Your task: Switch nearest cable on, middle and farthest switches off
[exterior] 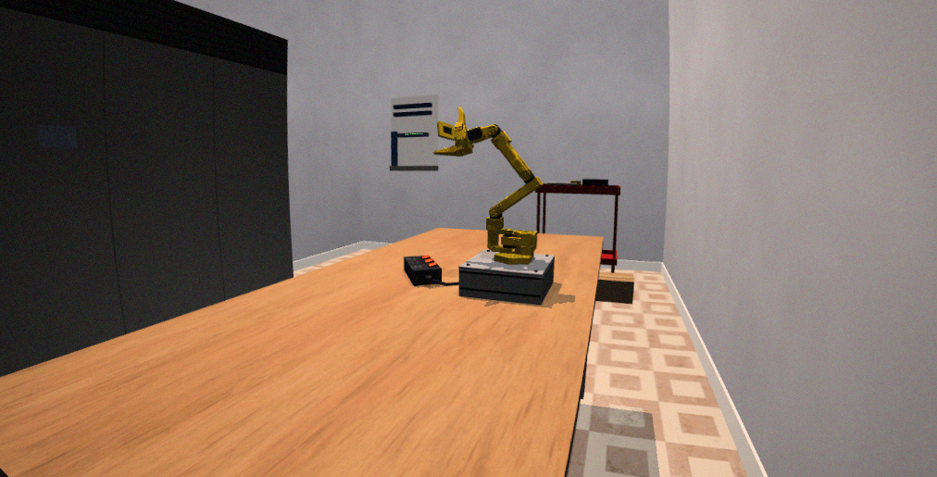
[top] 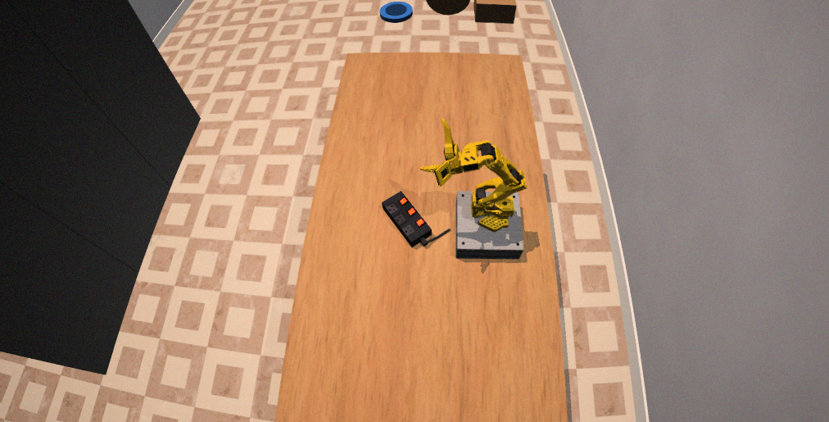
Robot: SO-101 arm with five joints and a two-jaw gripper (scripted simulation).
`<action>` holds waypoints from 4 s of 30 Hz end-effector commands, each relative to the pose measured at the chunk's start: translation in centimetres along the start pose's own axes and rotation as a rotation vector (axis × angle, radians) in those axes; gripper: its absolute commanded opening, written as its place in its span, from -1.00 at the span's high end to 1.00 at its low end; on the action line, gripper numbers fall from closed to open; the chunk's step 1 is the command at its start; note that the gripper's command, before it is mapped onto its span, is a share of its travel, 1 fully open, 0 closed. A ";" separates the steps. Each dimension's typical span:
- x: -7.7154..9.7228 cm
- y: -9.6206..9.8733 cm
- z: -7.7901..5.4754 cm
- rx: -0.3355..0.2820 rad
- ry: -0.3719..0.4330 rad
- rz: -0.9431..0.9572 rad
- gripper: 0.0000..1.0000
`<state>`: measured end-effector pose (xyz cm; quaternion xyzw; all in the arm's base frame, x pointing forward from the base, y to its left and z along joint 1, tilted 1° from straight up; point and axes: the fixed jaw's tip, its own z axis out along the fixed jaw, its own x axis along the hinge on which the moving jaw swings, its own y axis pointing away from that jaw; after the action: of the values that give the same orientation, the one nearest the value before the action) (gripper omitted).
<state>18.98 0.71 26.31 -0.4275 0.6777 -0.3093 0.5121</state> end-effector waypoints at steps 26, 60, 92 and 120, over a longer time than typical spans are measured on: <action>0.0 0.0 0.0 0.001 -0.001 0.001 -1.00; 0.0 0.0 0.0 0.001 -0.001 0.001 -1.00; 0.3 0.6 0.8 -0.059 0.031 0.053 1.00; 3.7 8.4 6.2 -0.578 0.549 0.566 1.00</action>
<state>22.35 1.10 15.82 -0.2552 0.9334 -0.0623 0.2446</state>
